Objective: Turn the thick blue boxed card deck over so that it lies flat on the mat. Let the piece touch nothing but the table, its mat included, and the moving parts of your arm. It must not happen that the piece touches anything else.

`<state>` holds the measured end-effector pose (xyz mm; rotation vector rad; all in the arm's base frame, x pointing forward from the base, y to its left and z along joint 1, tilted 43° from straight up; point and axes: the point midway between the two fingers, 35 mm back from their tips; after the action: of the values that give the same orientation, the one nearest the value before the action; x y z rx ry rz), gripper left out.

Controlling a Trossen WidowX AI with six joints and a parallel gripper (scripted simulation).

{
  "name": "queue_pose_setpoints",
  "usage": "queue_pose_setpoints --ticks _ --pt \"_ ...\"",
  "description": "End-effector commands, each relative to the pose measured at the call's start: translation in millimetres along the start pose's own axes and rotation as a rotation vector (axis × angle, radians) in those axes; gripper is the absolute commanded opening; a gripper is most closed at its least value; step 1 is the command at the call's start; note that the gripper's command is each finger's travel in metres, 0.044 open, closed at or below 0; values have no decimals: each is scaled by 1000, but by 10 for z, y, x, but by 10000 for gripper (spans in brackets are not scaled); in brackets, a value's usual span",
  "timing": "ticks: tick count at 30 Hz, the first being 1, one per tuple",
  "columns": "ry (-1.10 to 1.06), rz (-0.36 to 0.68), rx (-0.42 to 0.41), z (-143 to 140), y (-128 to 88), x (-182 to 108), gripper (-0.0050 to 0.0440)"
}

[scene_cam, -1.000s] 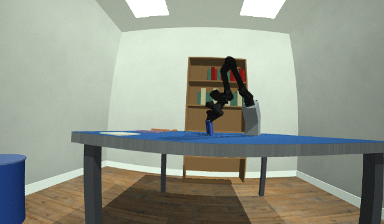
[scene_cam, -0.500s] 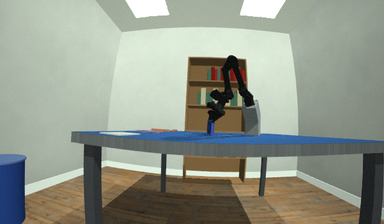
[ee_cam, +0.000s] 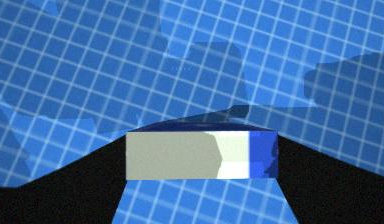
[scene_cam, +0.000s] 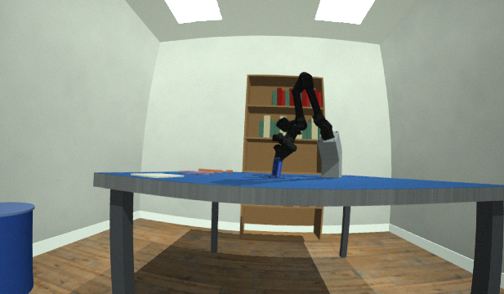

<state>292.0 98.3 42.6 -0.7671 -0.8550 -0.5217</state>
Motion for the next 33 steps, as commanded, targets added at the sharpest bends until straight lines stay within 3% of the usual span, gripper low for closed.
queue_pose_setpoints --ticks 1,26,33 --pt "0 8 2 7 -10 -28 363" --pt "-12 17 3 6 -19 20 363" --pt "-5 49 1 8 -72 -107 363"
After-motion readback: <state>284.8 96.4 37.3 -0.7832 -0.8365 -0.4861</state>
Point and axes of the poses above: the point midway between the two fingers, 35 mm back from their tips, its own y axis out along the fingers, its own z axis across the jaws, x = y × z, and after that the axes turned 1 degree about y, right-handed
